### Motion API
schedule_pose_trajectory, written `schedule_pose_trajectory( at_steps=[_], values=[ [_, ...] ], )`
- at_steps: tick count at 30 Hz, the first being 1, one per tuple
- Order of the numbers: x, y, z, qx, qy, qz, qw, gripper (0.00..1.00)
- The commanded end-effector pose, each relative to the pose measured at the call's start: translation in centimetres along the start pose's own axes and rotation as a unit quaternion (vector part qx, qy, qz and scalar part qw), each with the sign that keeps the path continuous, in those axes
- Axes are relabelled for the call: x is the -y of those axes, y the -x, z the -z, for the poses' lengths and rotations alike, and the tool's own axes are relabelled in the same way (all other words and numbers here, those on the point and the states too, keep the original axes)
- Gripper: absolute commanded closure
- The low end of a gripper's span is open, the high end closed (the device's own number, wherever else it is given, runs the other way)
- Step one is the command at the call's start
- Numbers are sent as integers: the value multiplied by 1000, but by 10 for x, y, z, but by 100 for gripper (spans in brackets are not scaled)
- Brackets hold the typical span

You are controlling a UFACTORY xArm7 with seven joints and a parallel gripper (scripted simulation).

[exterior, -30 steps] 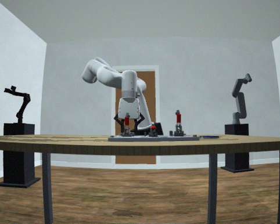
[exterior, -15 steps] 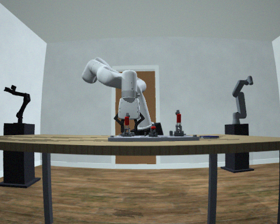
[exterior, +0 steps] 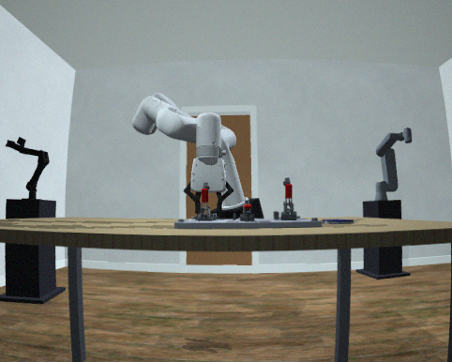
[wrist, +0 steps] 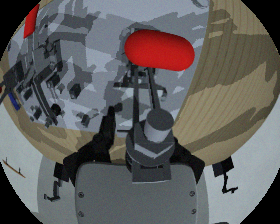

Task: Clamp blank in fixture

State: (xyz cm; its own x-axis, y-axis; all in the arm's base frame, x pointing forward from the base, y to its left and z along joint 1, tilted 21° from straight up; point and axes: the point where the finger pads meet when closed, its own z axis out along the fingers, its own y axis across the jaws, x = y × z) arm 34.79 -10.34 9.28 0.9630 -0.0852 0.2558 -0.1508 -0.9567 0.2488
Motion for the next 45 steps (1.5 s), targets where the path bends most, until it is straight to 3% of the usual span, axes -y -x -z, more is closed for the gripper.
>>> schedule_pose_trajectory(
  at_steps=[1, 20, 33, 45],
  values=[
    [0, -1, 5, -2, 0, 0, 1000, 100],
    [0, -1, 32, -2, 0, 0, 1000, 100],
    [0, -1, 36, -2, 0, 0, 1000, 100],
    [0, 6, 64, -2, 0, 0, 1000, 100]
  ],
)
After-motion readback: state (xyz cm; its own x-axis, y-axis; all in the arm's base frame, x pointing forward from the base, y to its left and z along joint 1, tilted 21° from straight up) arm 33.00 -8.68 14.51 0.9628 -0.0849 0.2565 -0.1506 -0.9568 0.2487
